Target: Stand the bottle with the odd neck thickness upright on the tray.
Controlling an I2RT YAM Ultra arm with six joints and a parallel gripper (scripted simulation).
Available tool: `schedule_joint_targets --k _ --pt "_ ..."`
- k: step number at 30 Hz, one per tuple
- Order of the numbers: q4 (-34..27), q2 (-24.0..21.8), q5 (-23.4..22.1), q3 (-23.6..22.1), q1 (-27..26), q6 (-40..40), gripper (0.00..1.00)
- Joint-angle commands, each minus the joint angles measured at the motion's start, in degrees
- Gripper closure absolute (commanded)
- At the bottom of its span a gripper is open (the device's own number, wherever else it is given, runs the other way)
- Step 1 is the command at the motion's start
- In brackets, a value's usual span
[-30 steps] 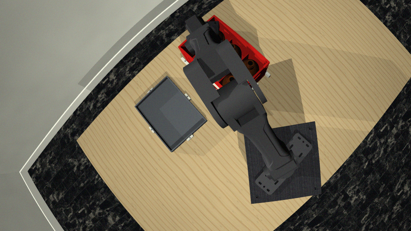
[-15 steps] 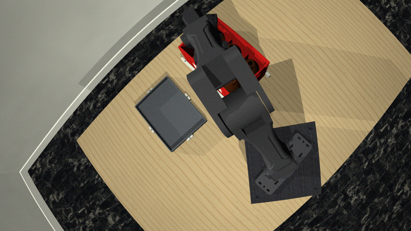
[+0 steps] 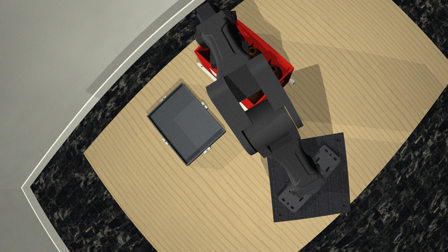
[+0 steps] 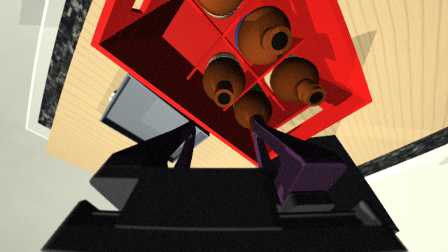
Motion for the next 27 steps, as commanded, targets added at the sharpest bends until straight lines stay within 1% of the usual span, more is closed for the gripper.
schedule_joint_targets --k 1,13,14,27 --pt "-1.46 -1.98 -0.12 2.15 -0.97 -0.39 0.39" --pt "-1.55 -2.03 -0.12 2.17 -0.98 -0.37 0.39" --pt "-1.02 -2.06 -0.11 2.17 -0.98 -0.35 1.00" --pt "-1.01 -2.06 -0.11 2.17 -0.98 -0.34 1.00"
